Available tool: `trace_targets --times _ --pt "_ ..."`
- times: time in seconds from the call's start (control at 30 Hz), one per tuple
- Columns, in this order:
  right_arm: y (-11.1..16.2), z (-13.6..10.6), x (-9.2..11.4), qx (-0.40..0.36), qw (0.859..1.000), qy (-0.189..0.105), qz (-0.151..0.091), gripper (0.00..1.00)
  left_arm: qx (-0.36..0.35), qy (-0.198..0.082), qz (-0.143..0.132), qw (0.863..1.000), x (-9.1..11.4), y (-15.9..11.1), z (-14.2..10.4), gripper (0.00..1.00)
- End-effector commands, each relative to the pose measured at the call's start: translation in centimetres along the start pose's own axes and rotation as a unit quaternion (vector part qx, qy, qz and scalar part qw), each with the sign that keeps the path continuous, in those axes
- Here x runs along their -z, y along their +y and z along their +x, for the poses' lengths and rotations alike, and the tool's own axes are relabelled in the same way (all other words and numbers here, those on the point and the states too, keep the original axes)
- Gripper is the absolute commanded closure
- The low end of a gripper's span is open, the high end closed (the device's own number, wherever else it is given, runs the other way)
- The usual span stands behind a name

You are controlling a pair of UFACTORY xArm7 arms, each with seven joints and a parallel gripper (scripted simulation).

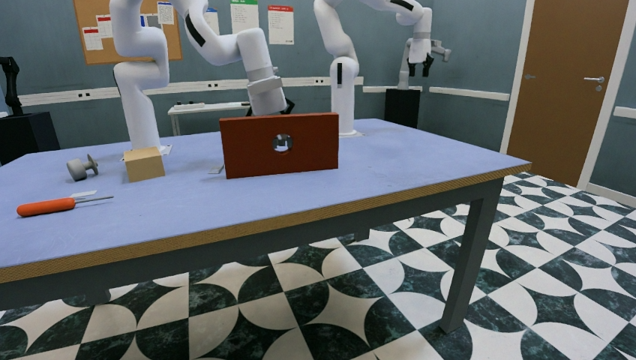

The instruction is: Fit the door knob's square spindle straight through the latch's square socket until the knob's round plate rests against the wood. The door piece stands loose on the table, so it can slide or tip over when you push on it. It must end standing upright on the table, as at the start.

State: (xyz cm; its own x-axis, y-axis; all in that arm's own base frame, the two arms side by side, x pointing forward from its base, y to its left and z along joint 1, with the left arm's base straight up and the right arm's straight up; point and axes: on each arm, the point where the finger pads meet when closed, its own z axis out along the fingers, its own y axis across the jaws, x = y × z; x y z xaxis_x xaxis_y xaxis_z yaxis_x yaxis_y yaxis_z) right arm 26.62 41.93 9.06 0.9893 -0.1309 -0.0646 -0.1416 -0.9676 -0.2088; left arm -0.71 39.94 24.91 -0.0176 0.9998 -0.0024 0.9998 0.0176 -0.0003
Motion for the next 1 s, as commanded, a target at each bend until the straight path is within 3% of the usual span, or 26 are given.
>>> trace_targets --times 0.0,0.97 --pt "-0.11 0.04 0.1 0.0 1.0 0.001 0.001 0.39 0.0 0.001 0.0 1.0 0.09 0.01 0.06 0.0" --pt "-0.11 0.54 0.13 0.0 1.0 0.001 0.001 0.39 0.0 0.001 0.0 1.0 0.09 0.01 0.06 0.0"
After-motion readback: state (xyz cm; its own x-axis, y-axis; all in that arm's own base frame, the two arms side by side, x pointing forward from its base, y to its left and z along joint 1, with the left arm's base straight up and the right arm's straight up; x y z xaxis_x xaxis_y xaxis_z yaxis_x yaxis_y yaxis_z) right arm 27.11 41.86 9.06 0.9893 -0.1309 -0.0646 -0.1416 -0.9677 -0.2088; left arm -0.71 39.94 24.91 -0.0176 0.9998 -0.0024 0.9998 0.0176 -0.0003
